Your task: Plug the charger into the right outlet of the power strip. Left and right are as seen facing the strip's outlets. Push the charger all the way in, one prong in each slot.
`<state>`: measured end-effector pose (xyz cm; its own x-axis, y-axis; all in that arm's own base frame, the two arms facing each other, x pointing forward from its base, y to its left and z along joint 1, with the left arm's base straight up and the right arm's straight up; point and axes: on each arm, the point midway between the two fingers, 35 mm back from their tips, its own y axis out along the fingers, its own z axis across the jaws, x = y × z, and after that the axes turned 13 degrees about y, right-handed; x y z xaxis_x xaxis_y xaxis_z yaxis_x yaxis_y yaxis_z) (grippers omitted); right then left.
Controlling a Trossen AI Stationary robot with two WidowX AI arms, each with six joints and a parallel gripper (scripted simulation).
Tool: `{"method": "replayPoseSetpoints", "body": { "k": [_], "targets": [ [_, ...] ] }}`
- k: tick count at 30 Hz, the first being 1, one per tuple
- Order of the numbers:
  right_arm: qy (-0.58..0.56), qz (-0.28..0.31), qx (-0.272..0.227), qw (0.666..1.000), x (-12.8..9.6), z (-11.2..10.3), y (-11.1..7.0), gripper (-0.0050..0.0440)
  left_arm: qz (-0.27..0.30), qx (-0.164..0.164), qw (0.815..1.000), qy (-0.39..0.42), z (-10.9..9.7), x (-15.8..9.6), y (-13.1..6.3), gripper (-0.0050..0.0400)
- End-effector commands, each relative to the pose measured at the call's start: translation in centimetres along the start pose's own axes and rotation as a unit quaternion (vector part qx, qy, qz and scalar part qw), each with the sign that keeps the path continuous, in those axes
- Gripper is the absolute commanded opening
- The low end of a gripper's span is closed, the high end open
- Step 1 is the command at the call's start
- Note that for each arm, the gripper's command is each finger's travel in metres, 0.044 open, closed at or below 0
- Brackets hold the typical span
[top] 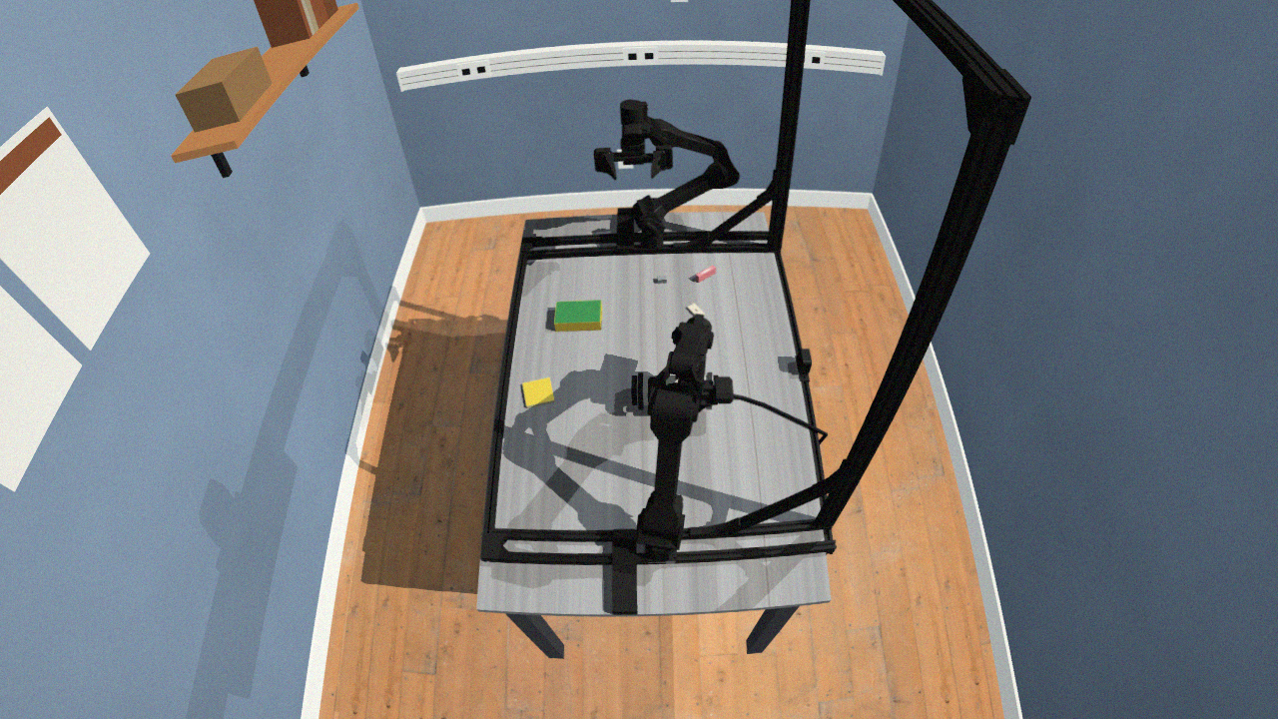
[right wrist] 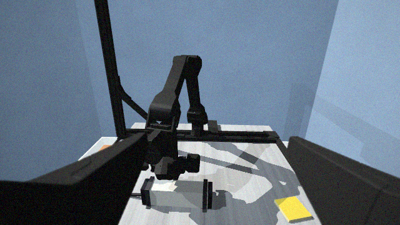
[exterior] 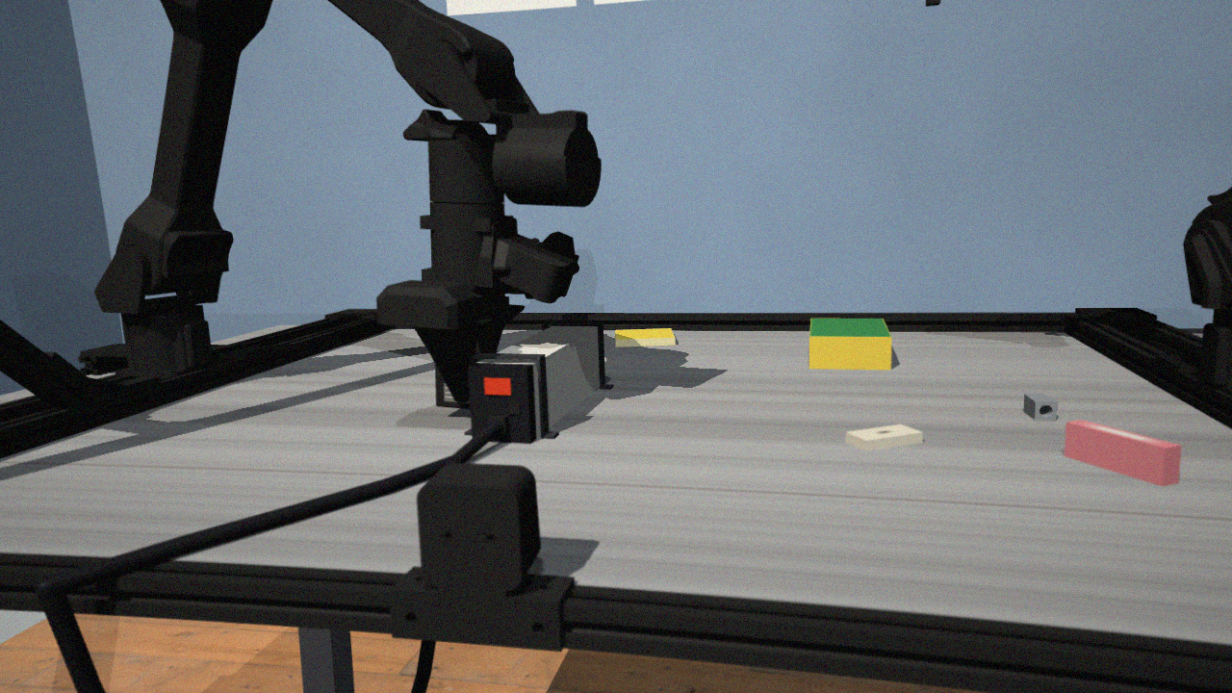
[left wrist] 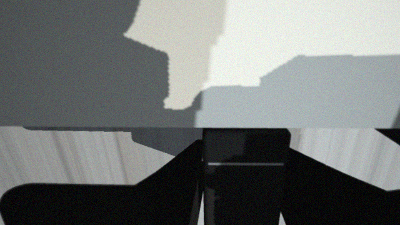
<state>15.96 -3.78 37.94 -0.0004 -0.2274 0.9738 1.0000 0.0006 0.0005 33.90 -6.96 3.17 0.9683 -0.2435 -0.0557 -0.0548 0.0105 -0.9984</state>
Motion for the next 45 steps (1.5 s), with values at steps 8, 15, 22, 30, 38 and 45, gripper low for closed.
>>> {"method": "replayPoseSetpoints", "body": {
  "k": [8,15,22,30,38,45],
  "targets": [
    [-0.003,-0.001,0.000,1.000,0.25,0.13,-0.03,0.0400,-0.033,0.002,0.999,0.000,0.40,2.08,-0.97,-0.0050],
    [-0.003,-0.001,0.000,1.000,0.25,0.13,-0.03,0.0400,-0.033,0.002,0.999,0.000,0.44,2.27,-0.99,-0.0050],
    [-0.003,-0.001,0.000,1.000,0.25,0.13,-0.03,0.0400,-0.033,0.002,0.999,0.000,0.48,2.44,-1.01,-0.0050],
    [-0.003,-0.001,0.000,1.000,0.25,0.13,-0.03,0.0400,-0.033,0.002,0.999,0.000,0.51,2.57,-1.02,-0.0050],
    [-0.003,-0.001,0.000,1.000,0.25,0.13,-0.03,0.0400,-0.033,0.002,0.999,0.000,0.55,2.76,-1.04,-0.0050],
    [-0.003,-0.001,0.000,1.000,0.25,0.13,-0.03,0.0400,-0.033,0.002,0.999,0.000,0.58,2.88,-1.05,-0.0050]
  ]
}}
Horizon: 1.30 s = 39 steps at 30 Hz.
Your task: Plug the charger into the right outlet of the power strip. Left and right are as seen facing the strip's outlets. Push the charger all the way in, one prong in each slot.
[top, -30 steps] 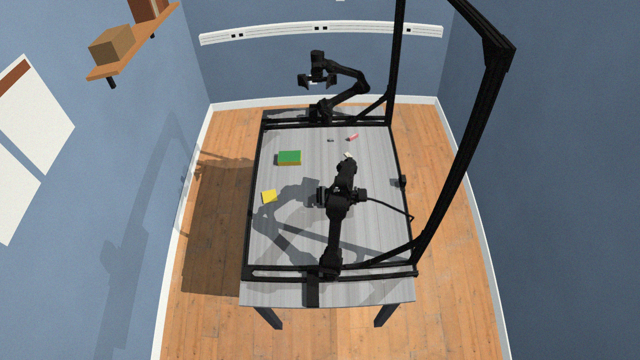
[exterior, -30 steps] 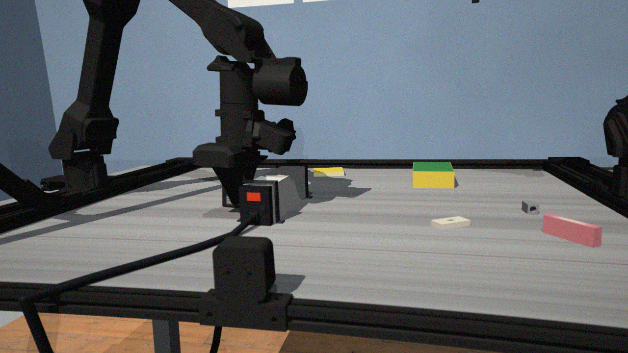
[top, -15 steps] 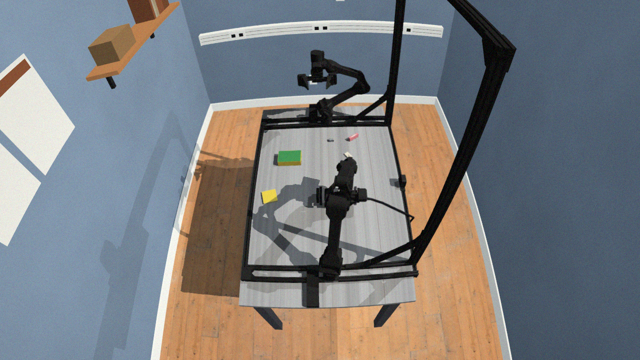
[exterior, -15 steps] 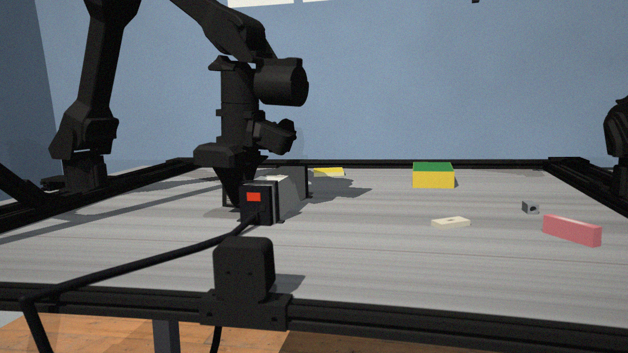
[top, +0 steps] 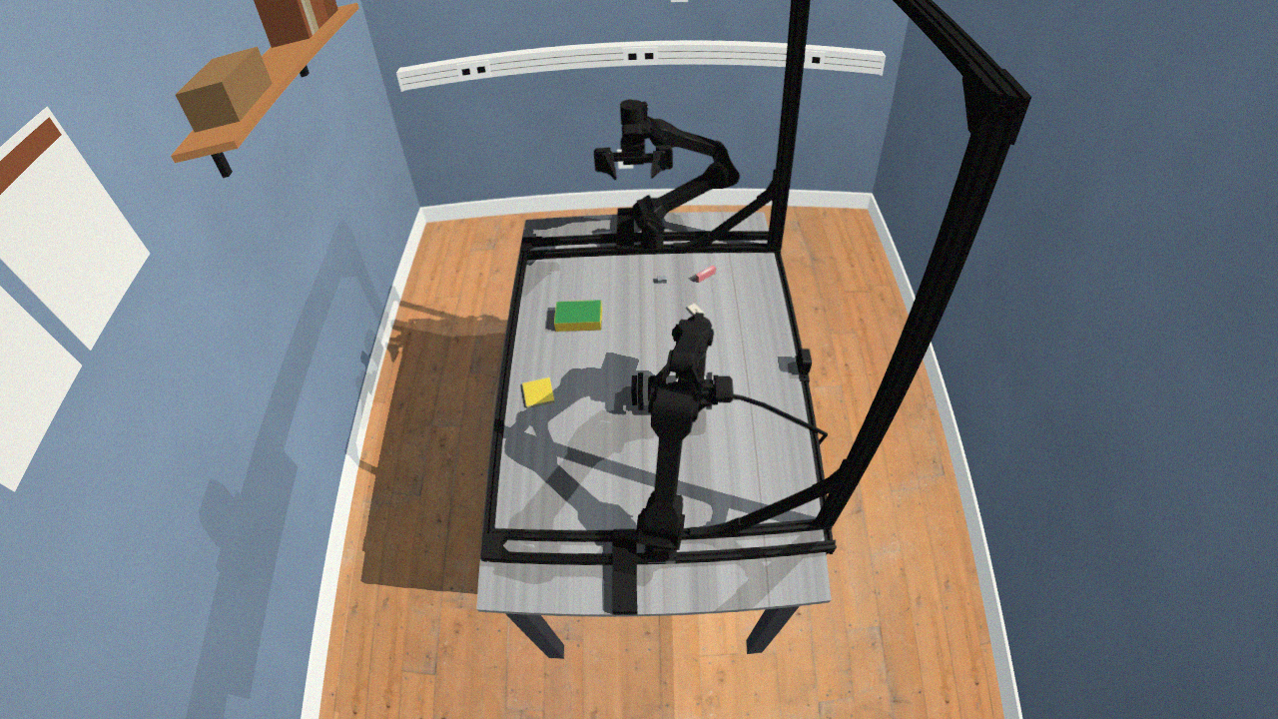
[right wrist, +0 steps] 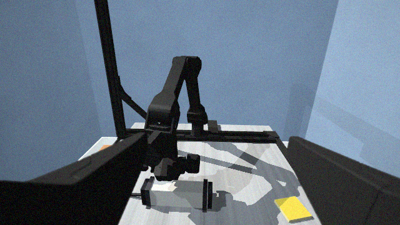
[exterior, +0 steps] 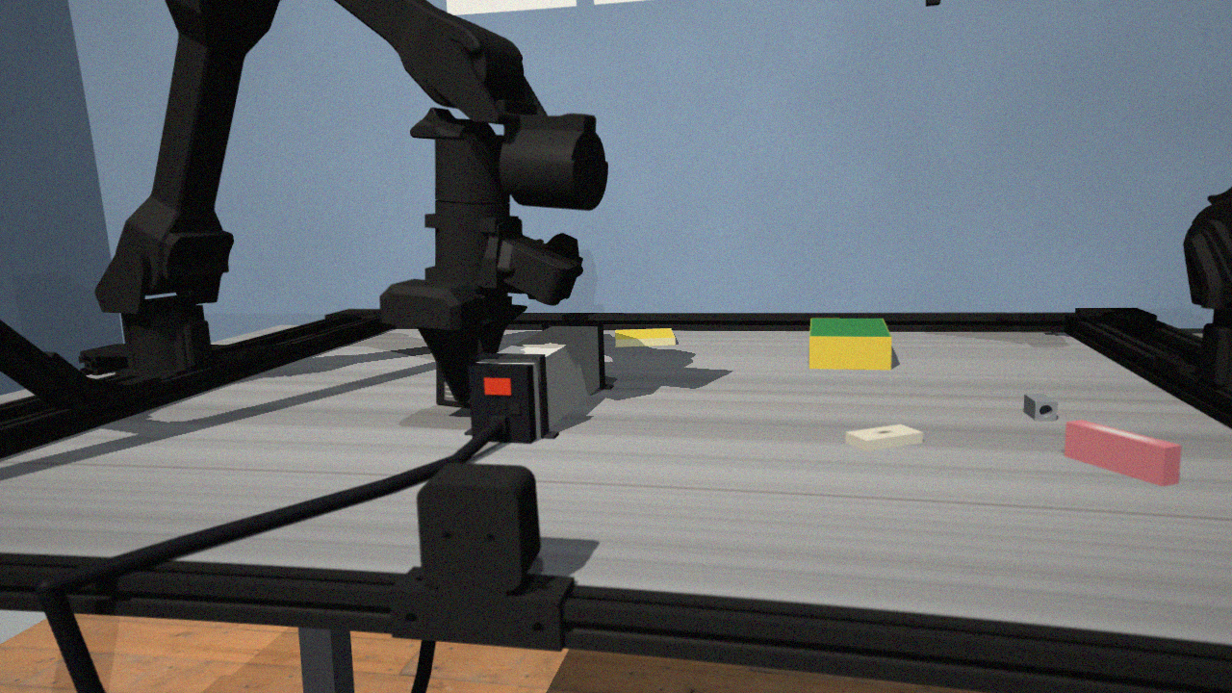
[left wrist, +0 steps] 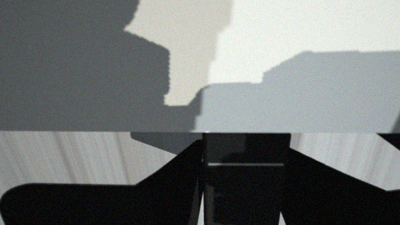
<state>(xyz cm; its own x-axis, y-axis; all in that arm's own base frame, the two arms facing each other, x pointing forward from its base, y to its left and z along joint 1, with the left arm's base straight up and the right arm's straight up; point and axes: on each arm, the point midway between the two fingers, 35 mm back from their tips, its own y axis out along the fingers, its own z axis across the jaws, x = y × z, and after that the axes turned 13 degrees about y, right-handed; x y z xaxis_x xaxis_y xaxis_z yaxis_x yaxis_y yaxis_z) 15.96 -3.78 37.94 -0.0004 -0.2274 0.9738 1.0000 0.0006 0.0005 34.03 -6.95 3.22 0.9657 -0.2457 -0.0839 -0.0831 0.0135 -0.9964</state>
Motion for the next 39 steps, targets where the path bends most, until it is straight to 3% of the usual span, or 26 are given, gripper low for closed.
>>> {"method": "replayPoseSetpoints", "body": {
  "k": [1,39],
  "targets": [
    [-0.003,-0.001,0.000,1.000,0.25,0.13,-0.03,0.0400,-0.047,0.004,0.999,-0.001,0.56,2.76,-1.08,-0.0050],
    [-0.003,-0.001,0.000,1.000,0.25,0.13,-0.03,0.0400,-0.047,0.004,0.999,-0.001,0.69,3.30,-1.15,-0.0050]
  ]
}}
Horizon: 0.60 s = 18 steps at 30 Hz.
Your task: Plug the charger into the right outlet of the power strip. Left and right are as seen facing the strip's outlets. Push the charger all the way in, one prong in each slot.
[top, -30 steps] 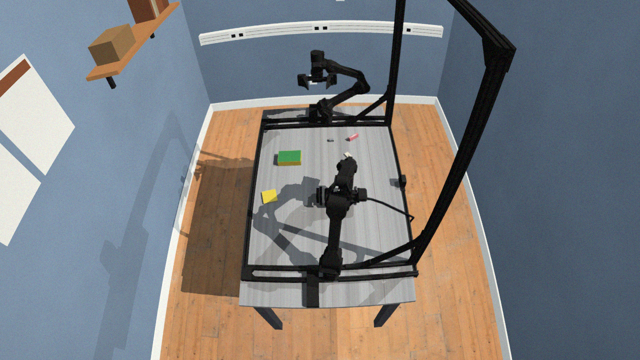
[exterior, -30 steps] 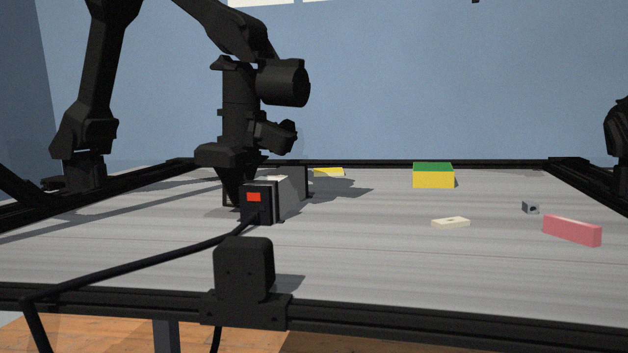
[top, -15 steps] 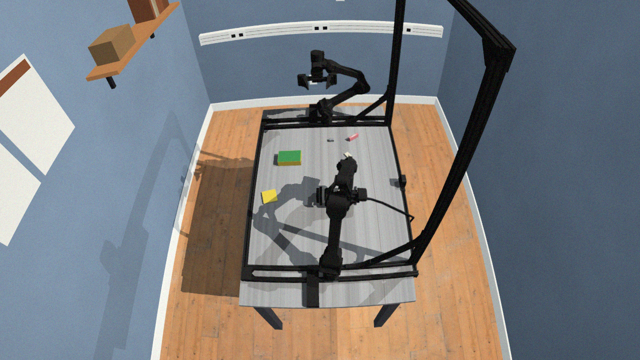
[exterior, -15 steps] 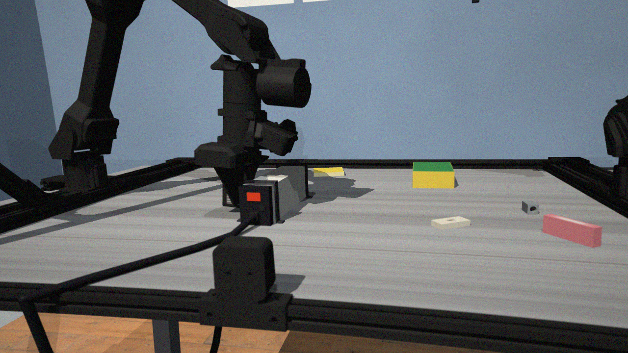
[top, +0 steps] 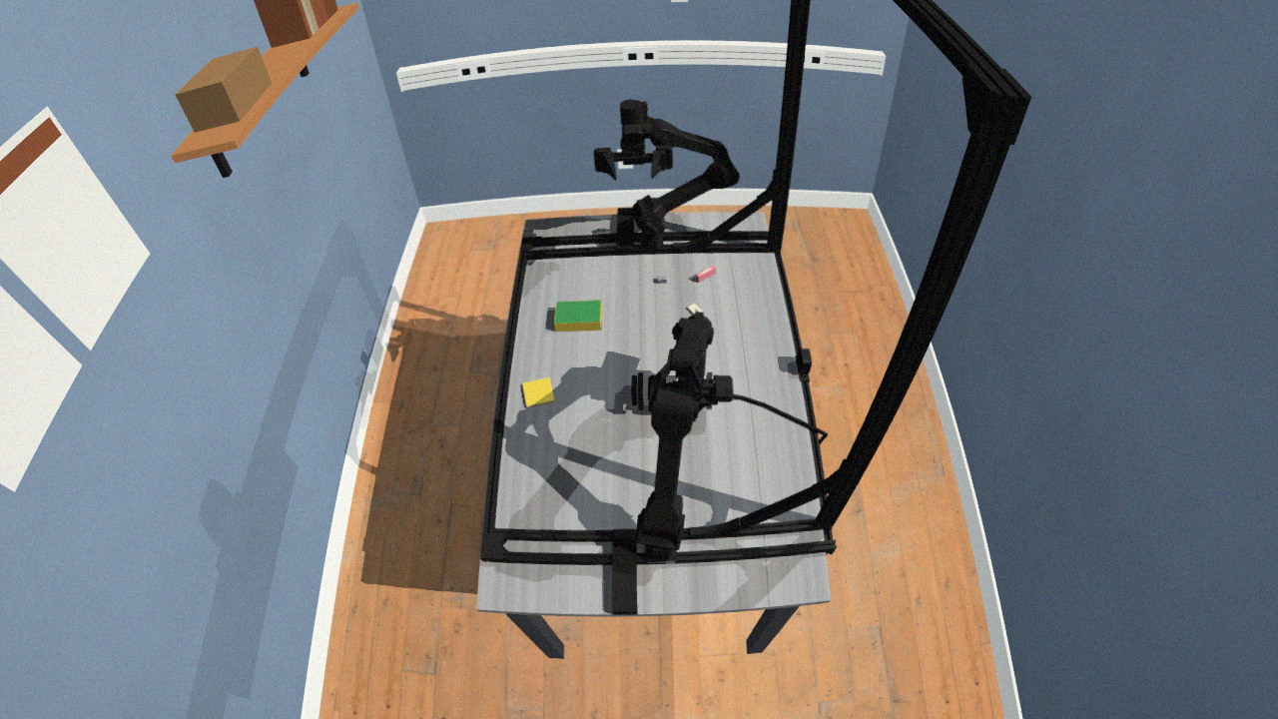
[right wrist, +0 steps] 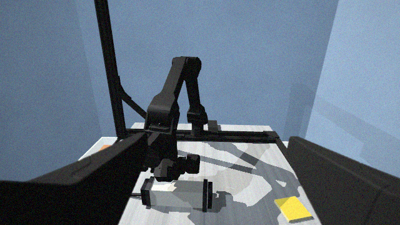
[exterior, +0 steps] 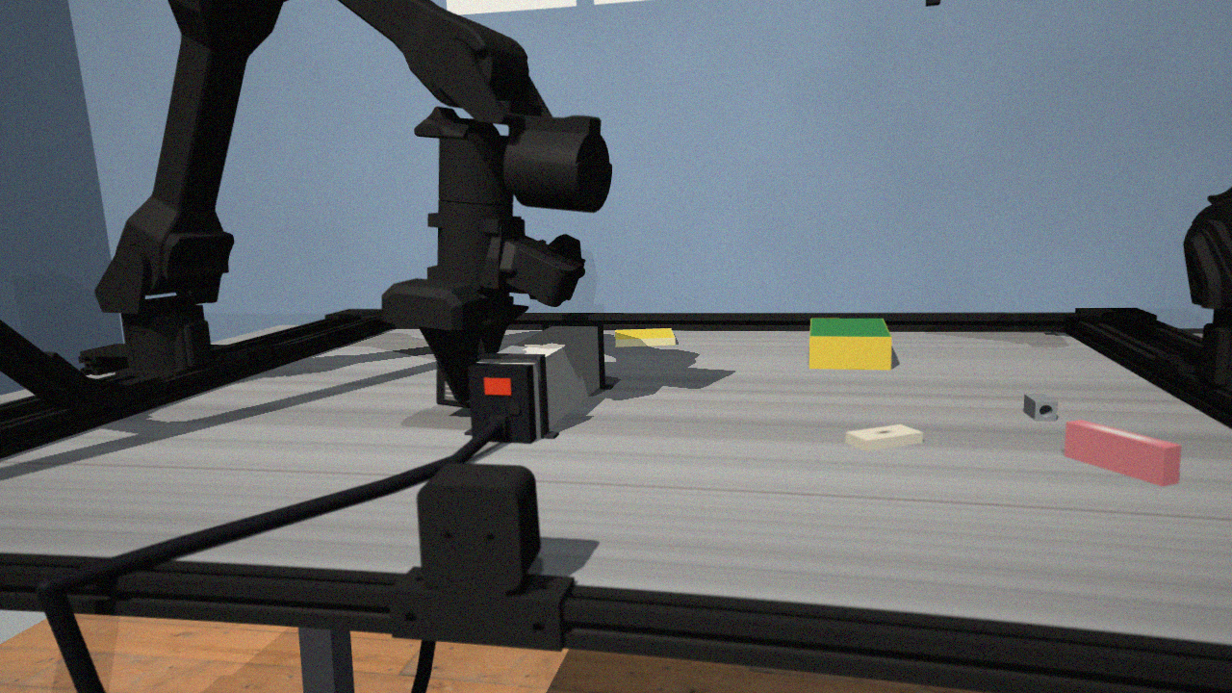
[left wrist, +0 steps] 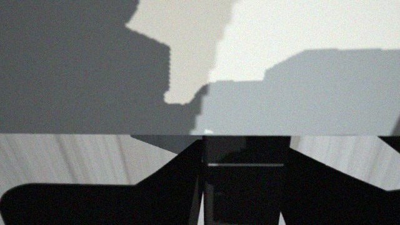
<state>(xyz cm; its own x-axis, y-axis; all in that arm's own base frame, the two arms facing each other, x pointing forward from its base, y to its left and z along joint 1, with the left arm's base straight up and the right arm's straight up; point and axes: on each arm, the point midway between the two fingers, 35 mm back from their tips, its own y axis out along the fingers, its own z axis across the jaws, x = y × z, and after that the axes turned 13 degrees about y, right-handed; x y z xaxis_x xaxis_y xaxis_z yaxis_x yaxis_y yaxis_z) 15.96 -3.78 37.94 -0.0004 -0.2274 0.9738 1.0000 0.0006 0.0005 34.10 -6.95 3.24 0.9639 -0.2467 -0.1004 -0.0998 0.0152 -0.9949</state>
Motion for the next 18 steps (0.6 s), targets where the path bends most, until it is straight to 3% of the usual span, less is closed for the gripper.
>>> {"method": "replayPoseSetpoints", "body": {
  "k": [1,18],
  "targets": [
    [-0.003,-0.001,0.000,1.000,0.25,0.13,-0.03,0.0400,-0.056,0.005,0.998,-0.002,0.67,3.22,-1.17,-0.0050],
    [-0.003,-0.001,0.000,1.000,0.25,0.13,-0.03,0.0400,-0.056,0.005,0.998,-0.002,0.71,3.37,-1.19,-0.0050]
  ]
}}
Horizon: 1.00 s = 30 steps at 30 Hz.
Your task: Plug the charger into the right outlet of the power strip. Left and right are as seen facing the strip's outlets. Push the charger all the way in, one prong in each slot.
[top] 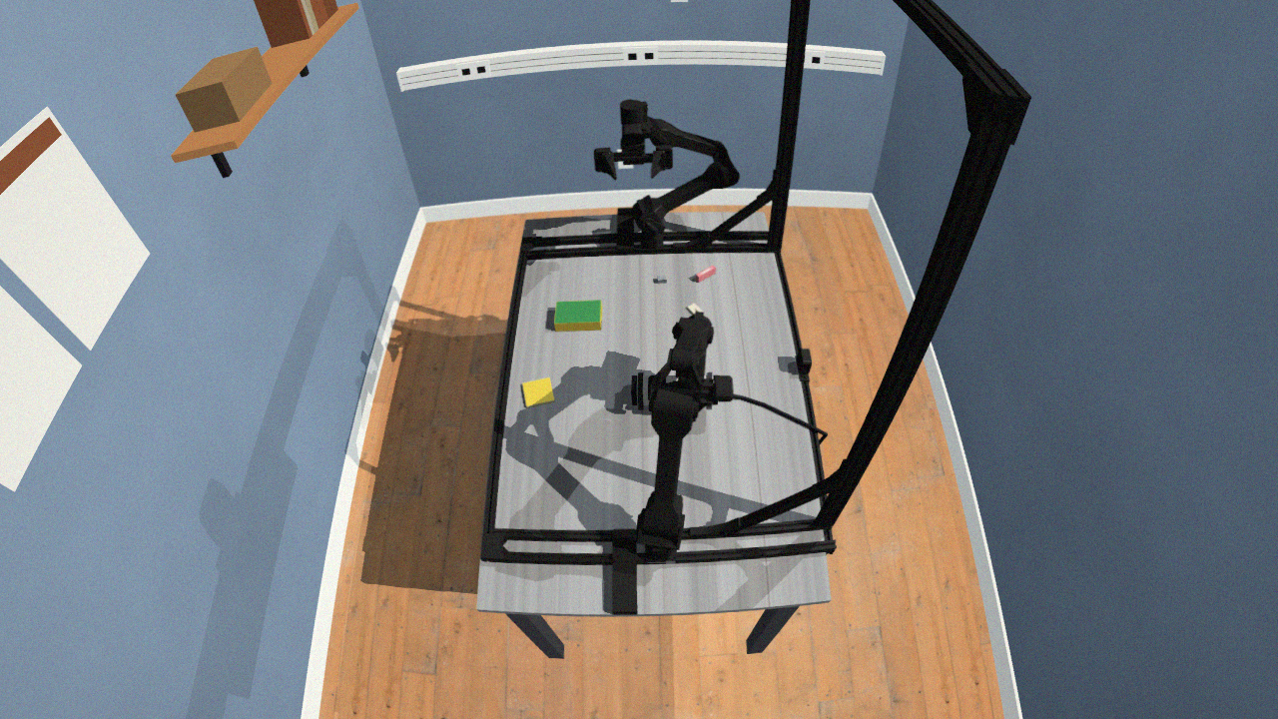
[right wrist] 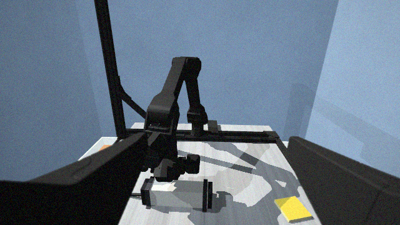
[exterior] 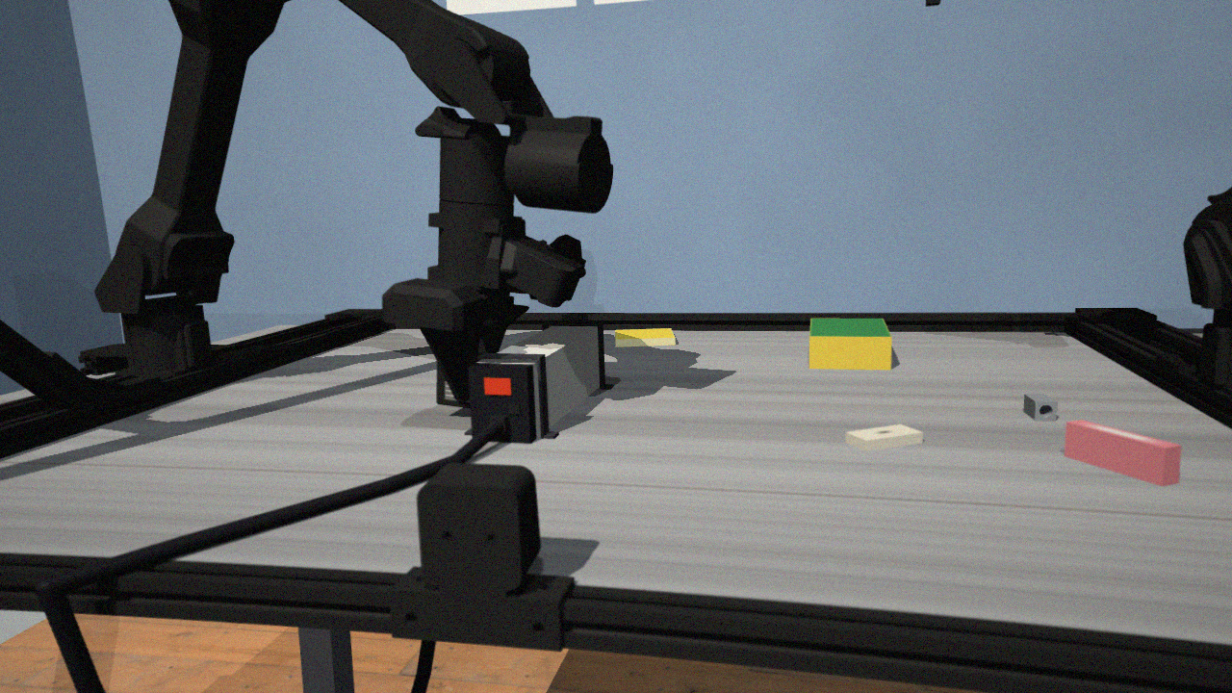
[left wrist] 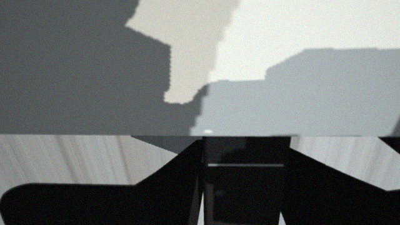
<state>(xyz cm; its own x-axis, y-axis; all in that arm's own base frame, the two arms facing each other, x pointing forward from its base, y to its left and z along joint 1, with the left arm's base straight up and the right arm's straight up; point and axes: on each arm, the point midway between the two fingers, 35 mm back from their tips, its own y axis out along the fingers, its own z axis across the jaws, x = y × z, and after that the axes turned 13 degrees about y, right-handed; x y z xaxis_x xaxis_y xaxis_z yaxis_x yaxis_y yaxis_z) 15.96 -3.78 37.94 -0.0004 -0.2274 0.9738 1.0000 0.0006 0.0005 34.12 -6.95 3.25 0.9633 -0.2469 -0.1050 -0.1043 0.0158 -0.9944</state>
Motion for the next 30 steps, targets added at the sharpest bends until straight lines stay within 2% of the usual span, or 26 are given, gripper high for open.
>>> {"method": "replayPoseSetpoints", "body": {
  "k": [1,12,30],
  "targets": [
    [-0.003,-0.001,0.000,1.000,0.3,0.1,0.0,0.0400,-0.058,0.005,0.998,-0.002,0.7,3.4,-1.2,-0.0050],
    [-0.003,-0.001,0.000,1.000,0.3,0.1,0.0,0.0400,-0.058,0.005,0.998,-0.002,0.8,3.5,-1.2,-0.0050],
    [-0.003,-0.001,0.000,1.000,0.3,0.1,0.0,0.0400,-0.021,0.000,1.000,-0.001,0.2,1.1,-0.9,-0.0050]
  ]
}}
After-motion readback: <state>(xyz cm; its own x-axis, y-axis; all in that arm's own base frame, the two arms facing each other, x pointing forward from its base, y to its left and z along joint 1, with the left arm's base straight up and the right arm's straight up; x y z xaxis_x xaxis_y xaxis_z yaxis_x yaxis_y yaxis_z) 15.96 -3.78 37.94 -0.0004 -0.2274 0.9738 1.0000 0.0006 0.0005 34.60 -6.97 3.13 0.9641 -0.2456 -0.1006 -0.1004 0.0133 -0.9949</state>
